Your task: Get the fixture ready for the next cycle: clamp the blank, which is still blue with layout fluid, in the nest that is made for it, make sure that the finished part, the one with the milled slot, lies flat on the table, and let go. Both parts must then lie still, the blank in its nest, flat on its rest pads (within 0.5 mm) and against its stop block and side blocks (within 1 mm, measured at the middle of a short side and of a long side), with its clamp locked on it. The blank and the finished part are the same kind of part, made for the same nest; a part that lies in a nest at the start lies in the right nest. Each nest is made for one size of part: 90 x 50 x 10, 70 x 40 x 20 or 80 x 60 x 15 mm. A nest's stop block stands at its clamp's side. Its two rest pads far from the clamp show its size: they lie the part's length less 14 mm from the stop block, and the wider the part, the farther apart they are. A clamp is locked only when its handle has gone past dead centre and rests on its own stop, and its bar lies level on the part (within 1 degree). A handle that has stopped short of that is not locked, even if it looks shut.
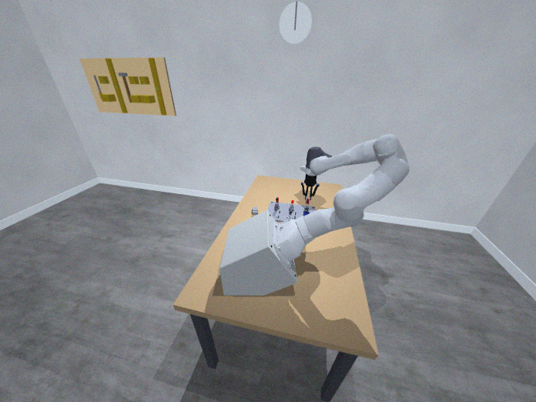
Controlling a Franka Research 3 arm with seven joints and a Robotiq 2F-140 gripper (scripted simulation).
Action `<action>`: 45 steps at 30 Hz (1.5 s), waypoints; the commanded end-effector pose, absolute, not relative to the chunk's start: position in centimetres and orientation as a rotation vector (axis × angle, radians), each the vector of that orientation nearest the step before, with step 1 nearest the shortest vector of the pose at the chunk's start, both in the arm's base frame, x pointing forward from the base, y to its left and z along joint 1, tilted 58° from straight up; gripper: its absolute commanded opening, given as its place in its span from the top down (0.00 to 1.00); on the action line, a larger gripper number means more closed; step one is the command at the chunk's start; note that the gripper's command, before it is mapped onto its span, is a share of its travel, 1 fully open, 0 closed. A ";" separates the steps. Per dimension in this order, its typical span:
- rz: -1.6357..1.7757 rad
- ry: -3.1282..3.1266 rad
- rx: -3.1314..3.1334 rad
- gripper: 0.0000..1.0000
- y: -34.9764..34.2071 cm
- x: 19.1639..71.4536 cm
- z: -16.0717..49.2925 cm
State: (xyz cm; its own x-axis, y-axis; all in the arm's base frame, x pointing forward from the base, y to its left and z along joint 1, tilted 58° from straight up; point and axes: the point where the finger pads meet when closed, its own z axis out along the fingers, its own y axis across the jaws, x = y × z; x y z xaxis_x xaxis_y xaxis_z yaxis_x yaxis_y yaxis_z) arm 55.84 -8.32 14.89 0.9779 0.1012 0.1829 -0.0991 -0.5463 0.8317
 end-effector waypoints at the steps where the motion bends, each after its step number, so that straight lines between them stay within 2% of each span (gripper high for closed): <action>1: 0.256 0.009 2.139 1.00 -8.6 56.3 14.7; 45: 0.256 0.009 2.139 1.00 -10.0 57.7 13.9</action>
State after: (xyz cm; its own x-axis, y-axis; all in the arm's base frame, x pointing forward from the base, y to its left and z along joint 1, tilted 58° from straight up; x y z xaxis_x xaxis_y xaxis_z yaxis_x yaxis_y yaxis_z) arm 57.65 -9.63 14.23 0.9776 0.1042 0.1829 -0.0965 -0.5504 0.8293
